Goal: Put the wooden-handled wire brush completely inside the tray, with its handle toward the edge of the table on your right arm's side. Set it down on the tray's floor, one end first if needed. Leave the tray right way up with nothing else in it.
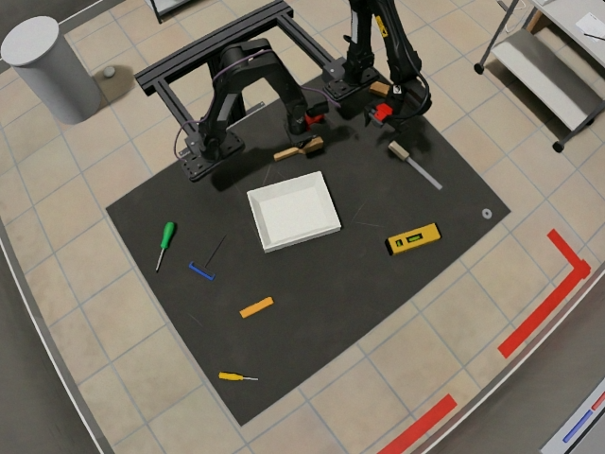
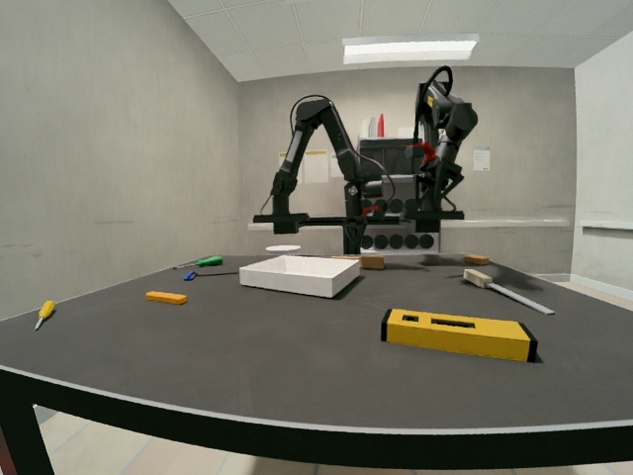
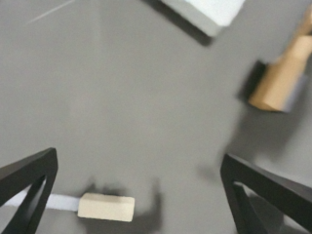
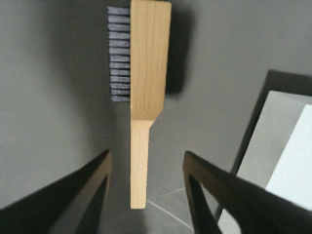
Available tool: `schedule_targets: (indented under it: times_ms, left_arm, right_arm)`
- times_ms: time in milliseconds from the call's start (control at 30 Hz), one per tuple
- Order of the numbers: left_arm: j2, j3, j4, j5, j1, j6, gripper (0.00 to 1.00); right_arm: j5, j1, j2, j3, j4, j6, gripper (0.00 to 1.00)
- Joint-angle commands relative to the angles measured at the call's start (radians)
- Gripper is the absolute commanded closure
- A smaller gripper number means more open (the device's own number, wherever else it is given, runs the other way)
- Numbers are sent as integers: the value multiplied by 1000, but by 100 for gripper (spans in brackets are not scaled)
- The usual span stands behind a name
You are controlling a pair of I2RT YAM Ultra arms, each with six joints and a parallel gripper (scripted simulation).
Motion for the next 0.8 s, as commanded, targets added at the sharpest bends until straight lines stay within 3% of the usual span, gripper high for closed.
schedule_targets:
  times_ms: [0, 367, 600, 767]
  left_arm:
    - [-35, 73, -205, 95, -26, 225, 0]
    - [-66, 235, -637, 252, -74, 705, 0]
    - [-69, 300, -768, 283, -90, 827, 0]
    - [-68, 316, -768, 272, -93, 841, 0]
  right_arm:
    - [15, 14, 38, 54, -26, -13, 51]
    - [17, 18, 117, 112, -42, -14, 51]
    - [17, 18, 111, 113, -37, -13, 51]
    - [17, 18, 111, 113, -37, -13, 51]
